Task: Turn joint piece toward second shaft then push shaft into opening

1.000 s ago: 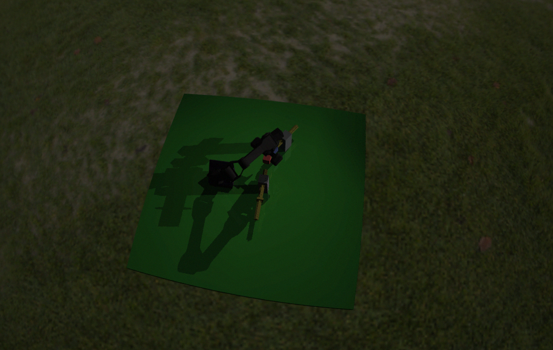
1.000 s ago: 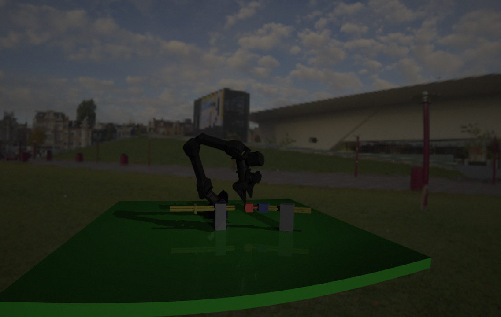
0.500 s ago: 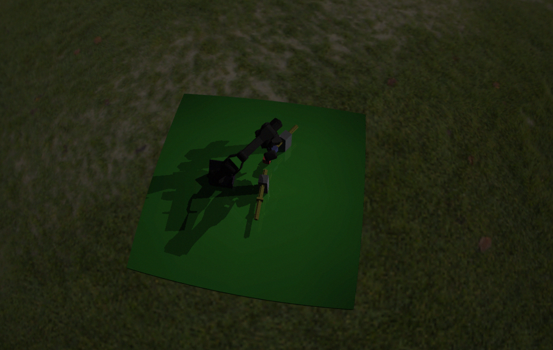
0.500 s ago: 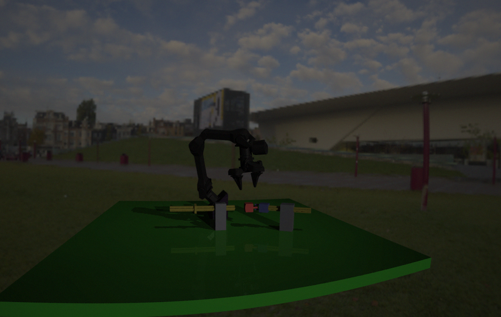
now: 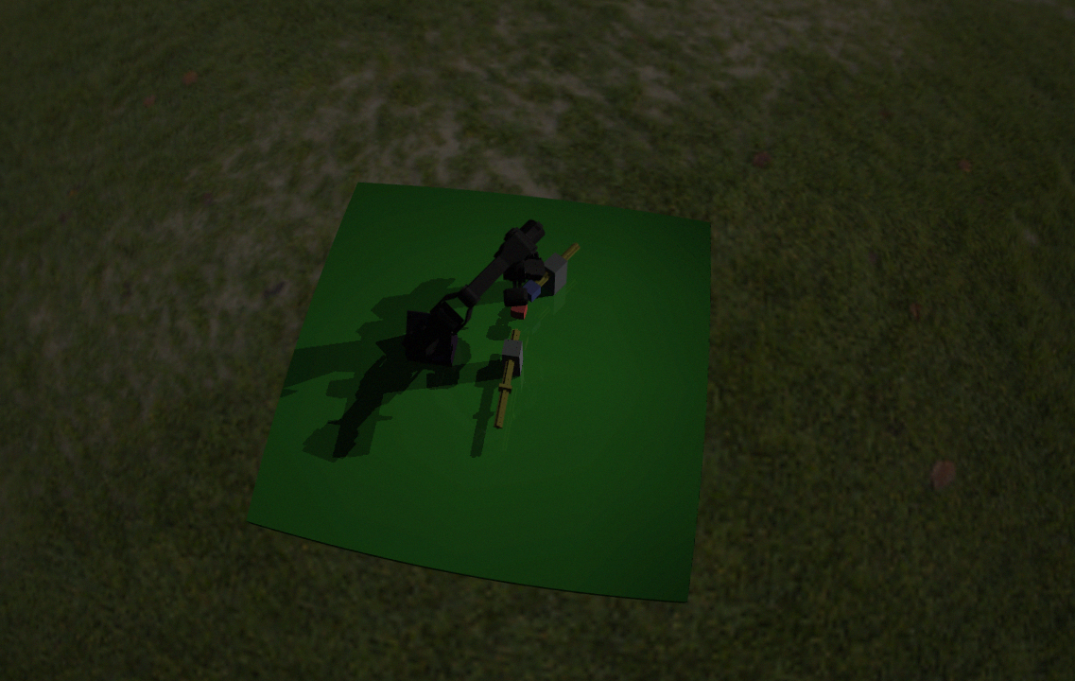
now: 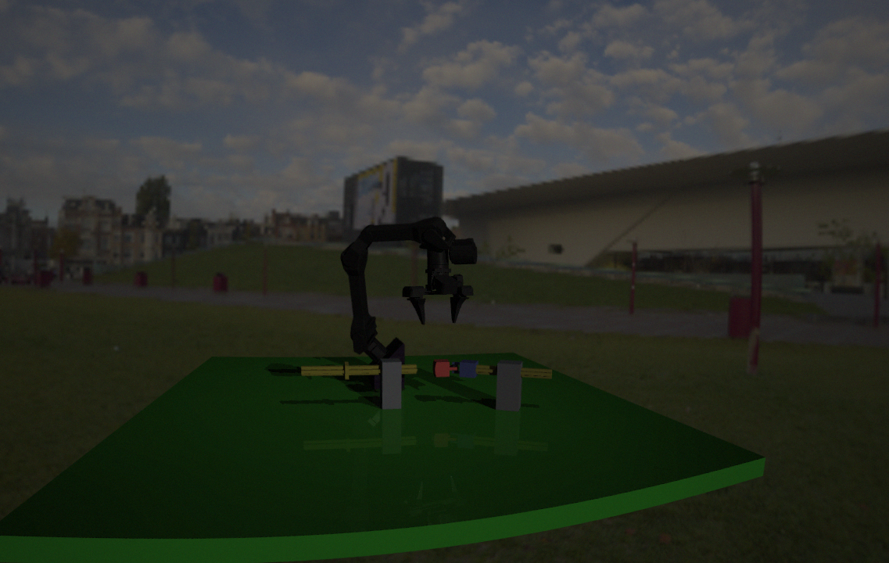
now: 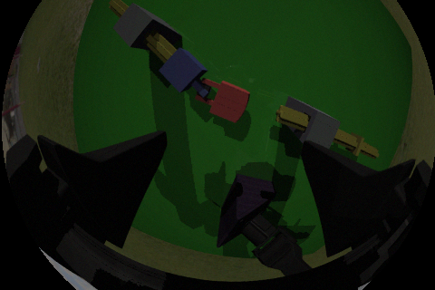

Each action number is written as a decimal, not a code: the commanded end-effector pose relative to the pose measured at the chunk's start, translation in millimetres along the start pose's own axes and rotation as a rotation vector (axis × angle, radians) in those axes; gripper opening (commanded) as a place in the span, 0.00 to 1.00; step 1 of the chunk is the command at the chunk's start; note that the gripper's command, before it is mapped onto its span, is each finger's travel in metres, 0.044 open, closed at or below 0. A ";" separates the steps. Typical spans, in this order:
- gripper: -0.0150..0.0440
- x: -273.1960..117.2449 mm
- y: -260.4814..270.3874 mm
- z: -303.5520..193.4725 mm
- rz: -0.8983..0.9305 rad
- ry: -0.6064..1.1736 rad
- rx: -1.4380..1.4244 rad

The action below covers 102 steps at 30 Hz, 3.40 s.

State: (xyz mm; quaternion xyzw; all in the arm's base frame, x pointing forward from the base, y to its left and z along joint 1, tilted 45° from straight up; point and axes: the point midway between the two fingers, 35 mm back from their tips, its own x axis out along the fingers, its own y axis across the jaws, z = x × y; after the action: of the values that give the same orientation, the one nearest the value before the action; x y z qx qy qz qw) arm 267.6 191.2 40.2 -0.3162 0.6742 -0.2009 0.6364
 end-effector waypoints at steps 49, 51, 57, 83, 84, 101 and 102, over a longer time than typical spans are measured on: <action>1.00 41.5 -69.2 -23.3 -0.041 0.029 1.309; 1.00 42.3 -69.3 -23.4 -0.042 0.028 1.371; 1.00 44.5 -69.6 -23.7 -0.044 0.025 1.554; 1.00 73.6 -69.7 -22.5 -0.045 0.021 1.906; 1.00 78.1 -69.7 -22.4 -0.045 0.021 1.906; 1.00 128.6 -66.1 -23.9 -0.043 0.017 1.907; 1.00 128.5 -62.3 -22.2 -0.041 0.017 1.906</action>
State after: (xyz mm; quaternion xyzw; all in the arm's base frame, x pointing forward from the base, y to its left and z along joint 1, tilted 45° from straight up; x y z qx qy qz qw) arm 255.7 52.2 -2.4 0.3269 0.2248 -0.6826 0.6137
